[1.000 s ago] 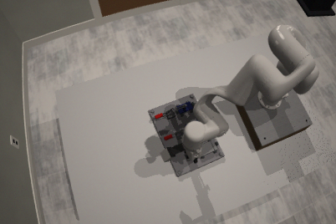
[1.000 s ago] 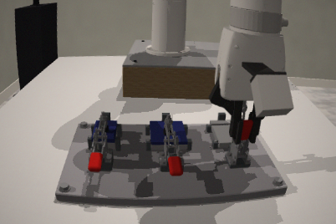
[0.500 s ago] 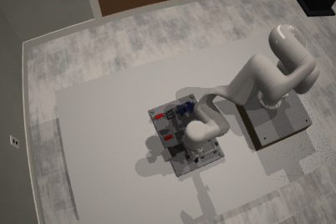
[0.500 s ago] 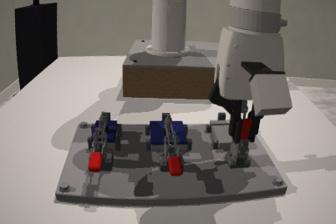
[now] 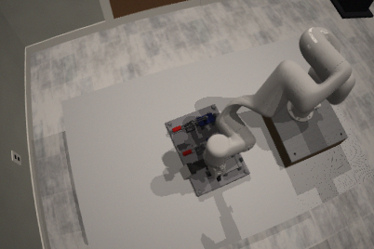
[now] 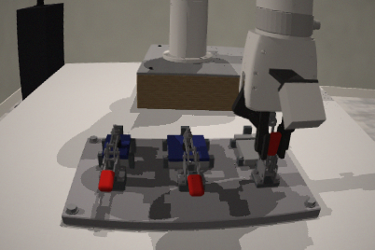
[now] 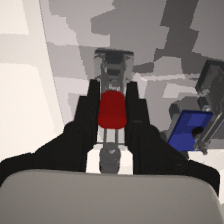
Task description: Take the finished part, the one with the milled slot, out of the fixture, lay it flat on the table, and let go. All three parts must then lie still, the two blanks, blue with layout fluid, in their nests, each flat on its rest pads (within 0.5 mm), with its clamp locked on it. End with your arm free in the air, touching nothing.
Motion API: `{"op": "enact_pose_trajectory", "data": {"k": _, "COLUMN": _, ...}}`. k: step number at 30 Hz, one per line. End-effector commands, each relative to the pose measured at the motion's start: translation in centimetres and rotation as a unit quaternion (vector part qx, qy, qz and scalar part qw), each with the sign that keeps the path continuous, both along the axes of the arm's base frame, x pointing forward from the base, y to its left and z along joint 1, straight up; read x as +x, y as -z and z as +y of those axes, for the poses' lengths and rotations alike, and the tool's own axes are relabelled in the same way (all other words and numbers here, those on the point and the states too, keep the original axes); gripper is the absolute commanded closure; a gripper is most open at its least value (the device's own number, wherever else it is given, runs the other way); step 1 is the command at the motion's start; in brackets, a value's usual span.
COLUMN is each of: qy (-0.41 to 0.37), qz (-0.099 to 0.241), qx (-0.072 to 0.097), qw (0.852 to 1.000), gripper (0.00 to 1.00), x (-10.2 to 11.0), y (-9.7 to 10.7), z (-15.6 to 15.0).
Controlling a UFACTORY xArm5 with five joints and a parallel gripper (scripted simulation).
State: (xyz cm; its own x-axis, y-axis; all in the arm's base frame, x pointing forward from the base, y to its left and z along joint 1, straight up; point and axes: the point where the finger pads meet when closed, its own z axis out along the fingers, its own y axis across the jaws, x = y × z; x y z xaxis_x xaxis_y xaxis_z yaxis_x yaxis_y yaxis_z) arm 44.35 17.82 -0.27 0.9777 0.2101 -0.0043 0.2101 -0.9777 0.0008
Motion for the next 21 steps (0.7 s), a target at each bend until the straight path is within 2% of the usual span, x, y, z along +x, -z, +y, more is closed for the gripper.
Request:
{"op": "enact_pose_trajectory", "data": {"k": 1, "qy": 0.0, "qz": -0.002, "qx": 0.001, "qw": 1.0, "gripper": 0.53, "x": 0.16, "y": -0.17, "z": 0.06}}
{"op": "enact_pose_trajectory", "data": {"k": 21, "qy": 0.0, "qz": -0.002, "qx": 0.001, "qw": 1.0, "gripper": 0.53, "x": 0.17, "y": -0.16, "z": 0.06}}
